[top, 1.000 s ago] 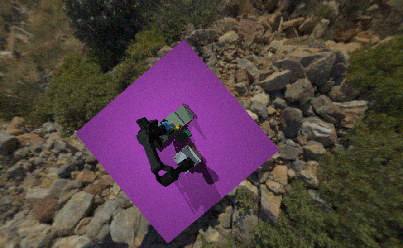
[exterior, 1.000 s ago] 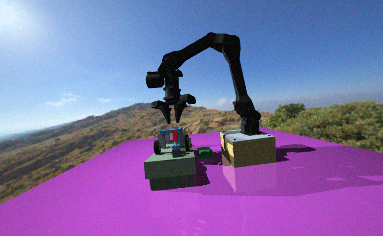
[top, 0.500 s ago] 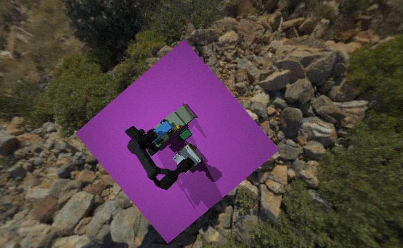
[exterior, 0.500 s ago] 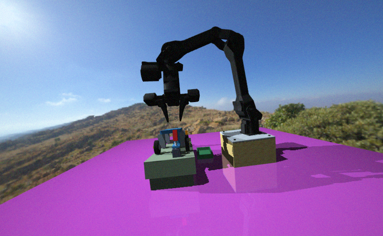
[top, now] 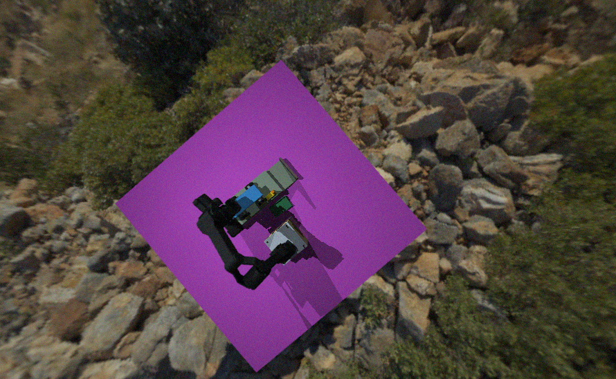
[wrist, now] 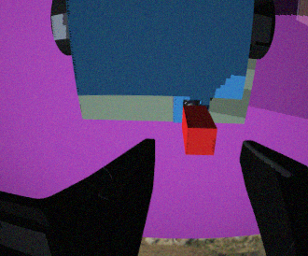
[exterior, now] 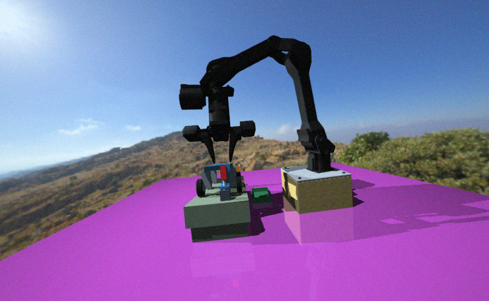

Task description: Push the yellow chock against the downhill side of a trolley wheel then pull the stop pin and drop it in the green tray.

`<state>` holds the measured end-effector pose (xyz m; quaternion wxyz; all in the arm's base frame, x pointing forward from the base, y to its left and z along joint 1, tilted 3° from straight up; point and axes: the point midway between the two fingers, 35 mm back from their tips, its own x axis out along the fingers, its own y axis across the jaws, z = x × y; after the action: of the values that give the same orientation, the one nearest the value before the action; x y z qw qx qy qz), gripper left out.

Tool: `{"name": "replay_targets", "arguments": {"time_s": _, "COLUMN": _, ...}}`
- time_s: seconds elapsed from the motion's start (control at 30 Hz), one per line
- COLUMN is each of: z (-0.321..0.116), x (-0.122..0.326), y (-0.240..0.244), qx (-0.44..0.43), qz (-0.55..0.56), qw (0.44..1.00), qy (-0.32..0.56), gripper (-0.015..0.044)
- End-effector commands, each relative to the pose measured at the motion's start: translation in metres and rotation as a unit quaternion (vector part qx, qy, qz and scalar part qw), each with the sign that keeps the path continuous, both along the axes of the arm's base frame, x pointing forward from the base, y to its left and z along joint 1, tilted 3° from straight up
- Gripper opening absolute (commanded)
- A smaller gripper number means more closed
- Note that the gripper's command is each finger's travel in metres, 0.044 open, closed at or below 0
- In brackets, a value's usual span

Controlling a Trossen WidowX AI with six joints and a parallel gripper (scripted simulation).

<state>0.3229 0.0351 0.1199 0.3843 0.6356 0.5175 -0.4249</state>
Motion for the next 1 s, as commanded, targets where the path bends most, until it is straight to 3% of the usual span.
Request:
{"name": "replay_targets", "arguments": {"time_s": 0.0, "z": -0.007, "x": -0.001, "y": 0.003, "qx": 0.002, "qz": -0.002, "qw": 1.0, "qy": 0.003, "gripper": 0.019}}
{"name": "replay_targets", "arguments": {"time_s": 0.97, "z": -0.039, "x": 0.004, "y": 0.015, "qx": 0.003, "qz": -0.002, "qw": 1.0, "qy": 0.003, "gripper": 0.019}}
